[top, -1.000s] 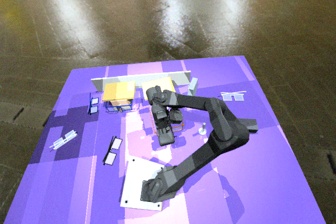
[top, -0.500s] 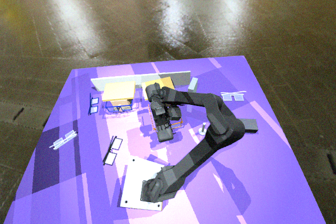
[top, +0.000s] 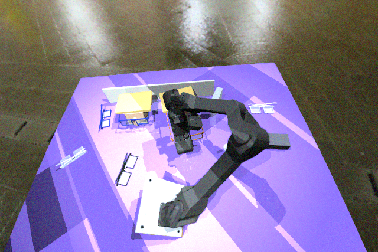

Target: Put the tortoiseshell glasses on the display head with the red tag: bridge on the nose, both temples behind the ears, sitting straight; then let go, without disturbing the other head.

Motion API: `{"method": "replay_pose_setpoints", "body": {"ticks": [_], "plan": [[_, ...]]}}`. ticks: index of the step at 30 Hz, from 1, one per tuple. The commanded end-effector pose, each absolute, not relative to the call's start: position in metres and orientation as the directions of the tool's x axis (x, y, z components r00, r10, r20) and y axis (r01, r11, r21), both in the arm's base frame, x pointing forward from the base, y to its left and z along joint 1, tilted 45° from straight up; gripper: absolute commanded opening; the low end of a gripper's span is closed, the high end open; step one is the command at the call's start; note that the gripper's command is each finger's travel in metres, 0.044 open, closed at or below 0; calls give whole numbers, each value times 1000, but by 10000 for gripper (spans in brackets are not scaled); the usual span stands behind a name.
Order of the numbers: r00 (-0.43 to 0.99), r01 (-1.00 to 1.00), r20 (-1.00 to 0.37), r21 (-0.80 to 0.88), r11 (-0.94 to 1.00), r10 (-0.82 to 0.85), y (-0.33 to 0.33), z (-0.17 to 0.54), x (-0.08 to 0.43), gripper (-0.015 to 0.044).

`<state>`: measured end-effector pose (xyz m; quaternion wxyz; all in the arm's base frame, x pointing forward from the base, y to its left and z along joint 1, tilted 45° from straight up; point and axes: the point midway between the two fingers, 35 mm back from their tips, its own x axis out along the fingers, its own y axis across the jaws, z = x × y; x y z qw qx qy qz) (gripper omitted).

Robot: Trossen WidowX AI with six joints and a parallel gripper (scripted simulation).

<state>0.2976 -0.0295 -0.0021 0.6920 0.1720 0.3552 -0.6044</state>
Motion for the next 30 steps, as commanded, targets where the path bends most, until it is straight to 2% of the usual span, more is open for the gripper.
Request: {"method": "replay_pose_setpoints", "body": {"ticks": [1, 30], "plan": [[20, 958, -696, -192, 212, -718, -29, -2, 304, 0], [22, 959, -696, -189, 212, -718, -20, -11, 348, 0]]}}
